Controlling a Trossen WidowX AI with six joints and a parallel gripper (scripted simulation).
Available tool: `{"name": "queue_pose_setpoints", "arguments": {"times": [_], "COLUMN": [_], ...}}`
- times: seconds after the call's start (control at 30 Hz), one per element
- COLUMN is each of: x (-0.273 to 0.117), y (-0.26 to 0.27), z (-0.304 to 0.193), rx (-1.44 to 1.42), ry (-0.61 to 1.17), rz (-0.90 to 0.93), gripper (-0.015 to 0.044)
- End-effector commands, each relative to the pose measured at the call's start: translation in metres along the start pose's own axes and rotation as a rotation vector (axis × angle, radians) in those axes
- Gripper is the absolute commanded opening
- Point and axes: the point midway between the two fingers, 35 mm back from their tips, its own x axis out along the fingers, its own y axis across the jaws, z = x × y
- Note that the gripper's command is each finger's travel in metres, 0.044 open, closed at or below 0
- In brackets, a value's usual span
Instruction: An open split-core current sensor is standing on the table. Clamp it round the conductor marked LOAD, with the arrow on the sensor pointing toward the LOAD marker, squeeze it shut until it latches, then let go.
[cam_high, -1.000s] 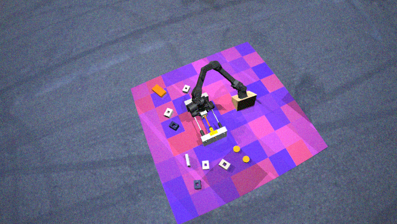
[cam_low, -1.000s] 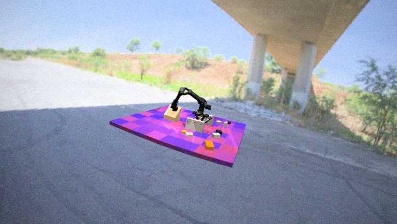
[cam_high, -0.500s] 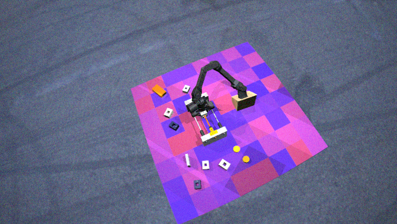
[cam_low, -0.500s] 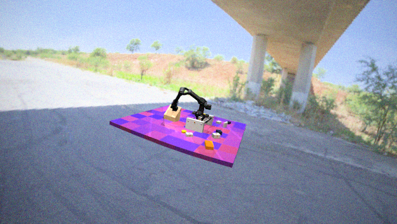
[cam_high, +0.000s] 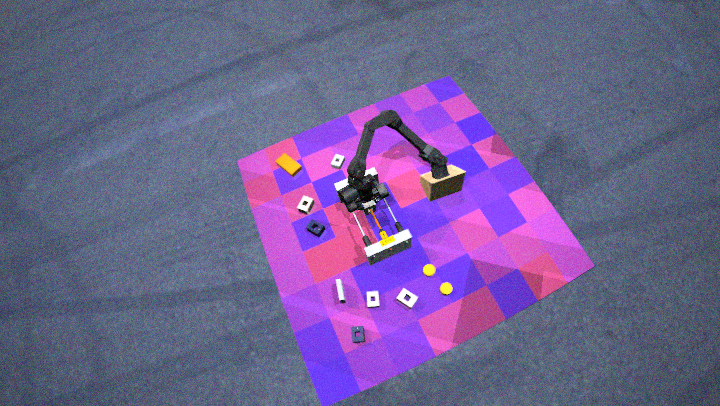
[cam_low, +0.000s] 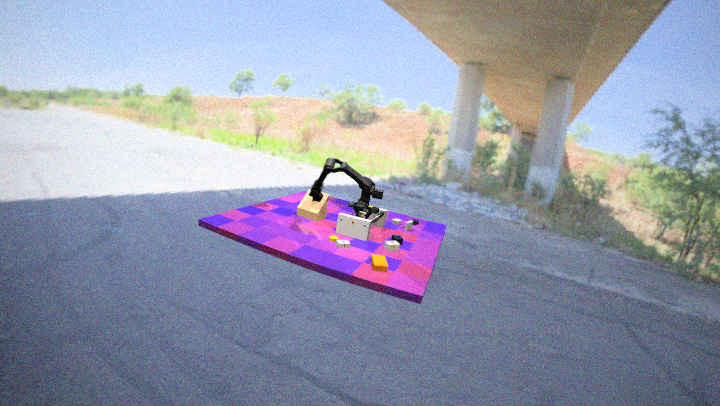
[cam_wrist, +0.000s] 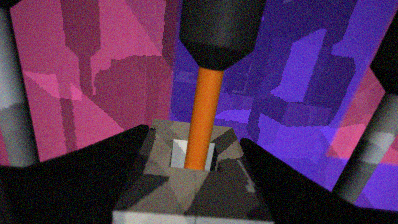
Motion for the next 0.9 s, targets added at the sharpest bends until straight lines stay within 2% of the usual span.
{"name": "queue_pose_setpoints", "arguments": {"times": [0.0,0.1,0.13,0.87], "x": [-0.0002,-0.0002,-0.0002,-0.0002], "y": [0.0001,0.0001,0.0001,0.0001], "z": [0.0002,0.0002,0.0002,0.0002], "rx": [0.002,0.002,0.002,0.002], "ry": [0.0,0.0,0.0,0.0], "rz": [0.0,0.0,0.0,0.0], "gripper": [0.0184,0.0263,0.027,0.027]}}
